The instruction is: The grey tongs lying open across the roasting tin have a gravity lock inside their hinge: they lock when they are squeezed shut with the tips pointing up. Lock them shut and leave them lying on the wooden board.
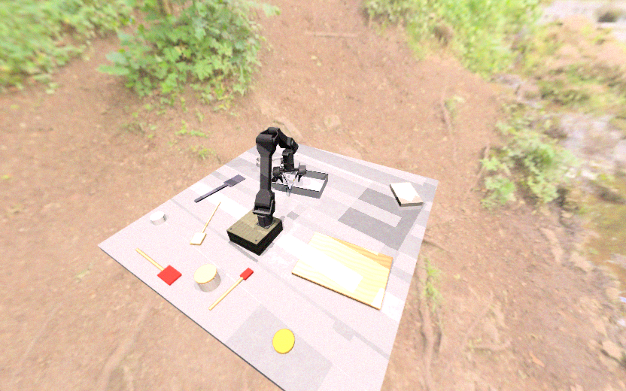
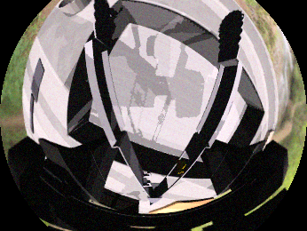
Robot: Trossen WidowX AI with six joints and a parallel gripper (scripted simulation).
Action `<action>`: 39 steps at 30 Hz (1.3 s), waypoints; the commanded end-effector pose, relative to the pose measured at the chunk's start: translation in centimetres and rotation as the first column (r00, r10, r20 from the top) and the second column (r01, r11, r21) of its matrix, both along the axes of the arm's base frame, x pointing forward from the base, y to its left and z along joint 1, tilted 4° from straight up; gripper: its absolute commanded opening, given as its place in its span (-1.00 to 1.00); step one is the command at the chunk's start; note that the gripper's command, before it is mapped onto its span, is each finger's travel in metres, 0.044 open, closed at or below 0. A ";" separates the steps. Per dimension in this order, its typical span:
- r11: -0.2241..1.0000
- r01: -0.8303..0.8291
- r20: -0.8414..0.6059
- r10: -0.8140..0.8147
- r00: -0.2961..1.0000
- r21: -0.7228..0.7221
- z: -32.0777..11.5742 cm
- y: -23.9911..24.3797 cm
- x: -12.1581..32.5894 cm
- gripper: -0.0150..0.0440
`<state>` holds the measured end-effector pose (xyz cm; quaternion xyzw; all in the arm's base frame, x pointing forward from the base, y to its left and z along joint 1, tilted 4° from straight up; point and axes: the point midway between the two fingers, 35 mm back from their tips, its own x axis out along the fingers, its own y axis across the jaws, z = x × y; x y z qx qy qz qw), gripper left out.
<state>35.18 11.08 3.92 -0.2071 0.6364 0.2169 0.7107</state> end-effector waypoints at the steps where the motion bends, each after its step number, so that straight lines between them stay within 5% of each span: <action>1: 1.000 0.003 -0.004 -0.003 1.000 0.003 -0.9 0.0 -0.1 1.00; 7: 1.000 0.003 -0.004 -0.003 1.000 0.002 -1.4 0.0 -0.1 1.00; 11: 1.000 0.000 -0.002 0.000 1.000 -0.001 -1.0 0.0 -0.1 0.64; 39: 1.000 0.000 -0.002 0.000 1.000 -0.001 -1.0 0.0 -0.1 0.01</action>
